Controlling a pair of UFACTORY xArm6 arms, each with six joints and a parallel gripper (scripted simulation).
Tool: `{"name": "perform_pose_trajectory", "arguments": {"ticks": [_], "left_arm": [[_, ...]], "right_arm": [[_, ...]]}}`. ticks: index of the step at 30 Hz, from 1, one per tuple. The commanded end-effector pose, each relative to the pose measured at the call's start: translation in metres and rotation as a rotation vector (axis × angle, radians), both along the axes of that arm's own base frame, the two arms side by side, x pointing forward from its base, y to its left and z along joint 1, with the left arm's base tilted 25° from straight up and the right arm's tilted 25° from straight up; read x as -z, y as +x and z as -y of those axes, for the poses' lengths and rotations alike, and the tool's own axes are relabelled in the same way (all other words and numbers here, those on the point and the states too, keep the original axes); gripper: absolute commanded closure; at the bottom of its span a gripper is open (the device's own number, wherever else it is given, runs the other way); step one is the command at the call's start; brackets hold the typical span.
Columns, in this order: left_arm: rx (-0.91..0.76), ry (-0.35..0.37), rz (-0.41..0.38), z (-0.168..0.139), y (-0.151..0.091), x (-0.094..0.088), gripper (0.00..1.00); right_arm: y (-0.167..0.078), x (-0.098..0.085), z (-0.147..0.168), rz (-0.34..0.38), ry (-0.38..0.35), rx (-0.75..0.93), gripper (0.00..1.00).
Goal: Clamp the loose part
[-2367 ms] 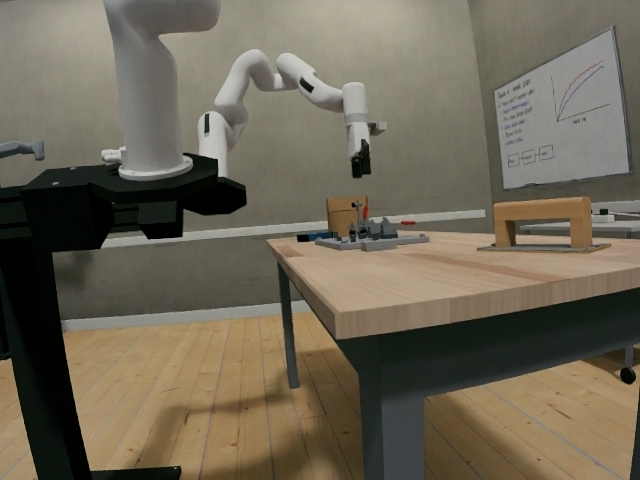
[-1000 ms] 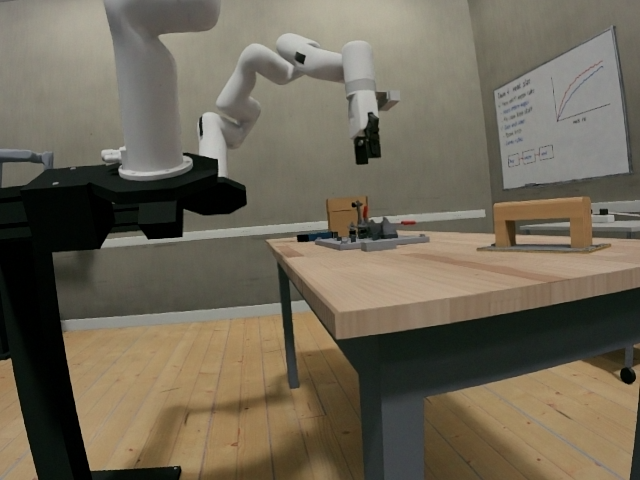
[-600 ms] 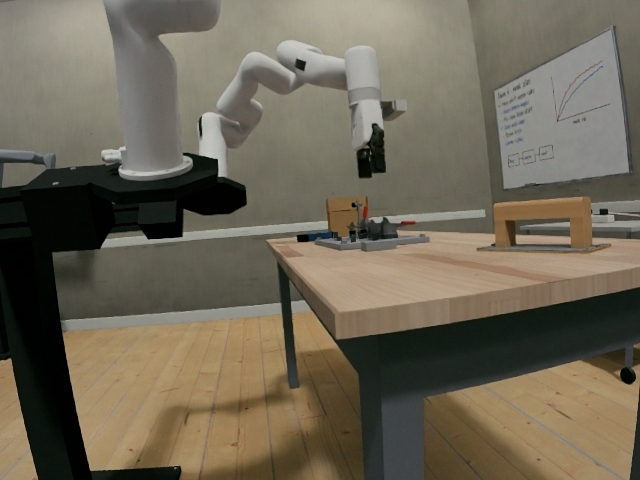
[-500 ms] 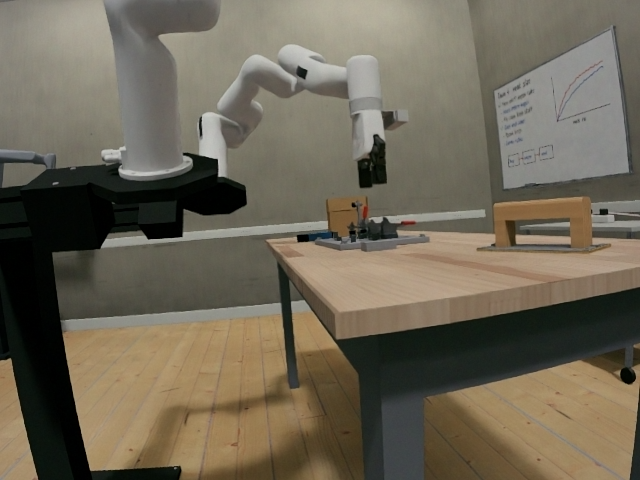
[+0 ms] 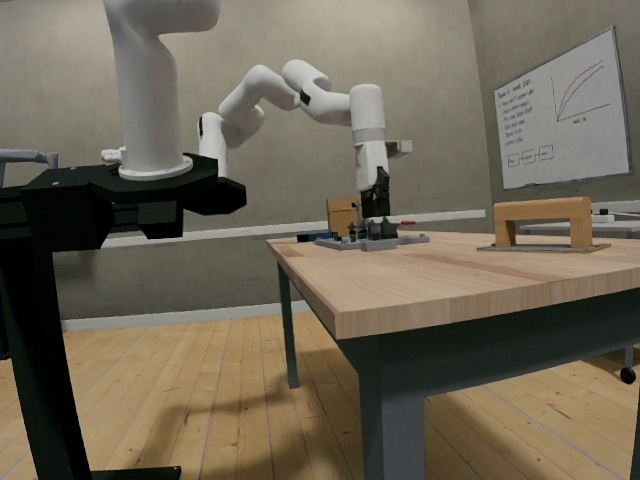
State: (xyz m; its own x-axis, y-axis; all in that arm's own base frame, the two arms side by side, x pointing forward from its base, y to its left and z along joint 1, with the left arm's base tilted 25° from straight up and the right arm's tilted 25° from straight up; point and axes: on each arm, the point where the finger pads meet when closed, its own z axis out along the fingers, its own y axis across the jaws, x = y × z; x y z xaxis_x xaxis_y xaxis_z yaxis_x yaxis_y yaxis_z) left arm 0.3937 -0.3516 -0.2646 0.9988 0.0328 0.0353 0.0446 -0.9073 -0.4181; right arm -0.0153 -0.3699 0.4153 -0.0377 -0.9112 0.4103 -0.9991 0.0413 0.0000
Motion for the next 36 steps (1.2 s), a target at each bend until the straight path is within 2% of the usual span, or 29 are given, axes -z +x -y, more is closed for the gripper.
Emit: {"name": "perform_pose_trajectory", "arguments": {"ticks": [1, 14, 36], "left_arm": [[0.002, -0.008, 0.007, 0.0, 0.004, 0.008, 0.0], [0.002, -0.008, 0.007, -0.008, 0.004, 0.025, 0.0], [0.002, -0.008, 0.007, -0.009, 0.004, 0.026, 0.0]], "right_arm": [[0.0, -0.003, 0.0, 0.0, -0.007, 0.0, 0.0], [0.0, -0.003, 0.0, 0.0, -0.007, 0.0, 0.0], [0.0, -0.003, 0.0, 0.0, -0.007, 0.0, 0.0]]}}
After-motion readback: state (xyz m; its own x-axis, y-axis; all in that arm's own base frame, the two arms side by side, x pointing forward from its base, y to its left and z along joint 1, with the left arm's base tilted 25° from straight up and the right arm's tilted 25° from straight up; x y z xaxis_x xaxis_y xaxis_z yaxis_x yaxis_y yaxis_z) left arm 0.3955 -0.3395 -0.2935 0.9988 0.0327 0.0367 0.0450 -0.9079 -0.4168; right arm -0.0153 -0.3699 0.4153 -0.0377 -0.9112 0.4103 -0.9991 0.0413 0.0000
